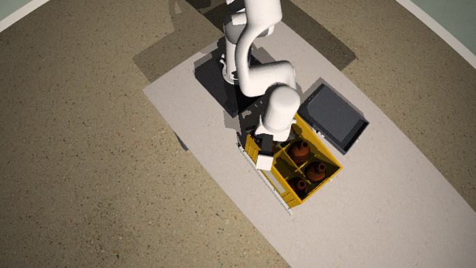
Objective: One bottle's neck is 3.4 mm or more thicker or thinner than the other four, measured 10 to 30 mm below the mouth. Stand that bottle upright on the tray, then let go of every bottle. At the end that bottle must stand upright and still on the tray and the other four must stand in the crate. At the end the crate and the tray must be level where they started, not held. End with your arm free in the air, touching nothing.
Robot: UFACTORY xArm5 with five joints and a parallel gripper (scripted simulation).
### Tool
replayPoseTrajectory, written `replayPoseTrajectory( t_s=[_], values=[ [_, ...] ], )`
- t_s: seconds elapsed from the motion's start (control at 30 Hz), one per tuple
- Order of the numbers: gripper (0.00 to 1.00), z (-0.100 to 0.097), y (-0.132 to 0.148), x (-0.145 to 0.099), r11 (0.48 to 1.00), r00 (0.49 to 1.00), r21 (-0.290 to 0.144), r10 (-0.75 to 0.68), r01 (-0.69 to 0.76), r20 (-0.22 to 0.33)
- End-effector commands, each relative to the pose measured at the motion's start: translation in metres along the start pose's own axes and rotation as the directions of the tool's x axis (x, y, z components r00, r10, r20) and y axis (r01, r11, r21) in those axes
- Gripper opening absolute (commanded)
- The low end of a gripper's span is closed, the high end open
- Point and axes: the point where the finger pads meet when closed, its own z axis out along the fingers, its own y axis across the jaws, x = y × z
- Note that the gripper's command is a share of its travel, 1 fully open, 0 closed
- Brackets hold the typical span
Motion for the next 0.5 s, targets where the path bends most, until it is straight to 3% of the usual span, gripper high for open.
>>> replayPoseTrajectory(
  t_s=[0.0, 0.47],
  values=[
    [0.65, 0.0014, -0.0005, 0.001, 1.0, 1.0, 0.001, 0.0, 0.0, -0.003],
    [0.65, 0.0033, -0.0005, 0.001, 1.0, 1.0, 0.001, 0.0, 0.0, -0.003]
  ],
)
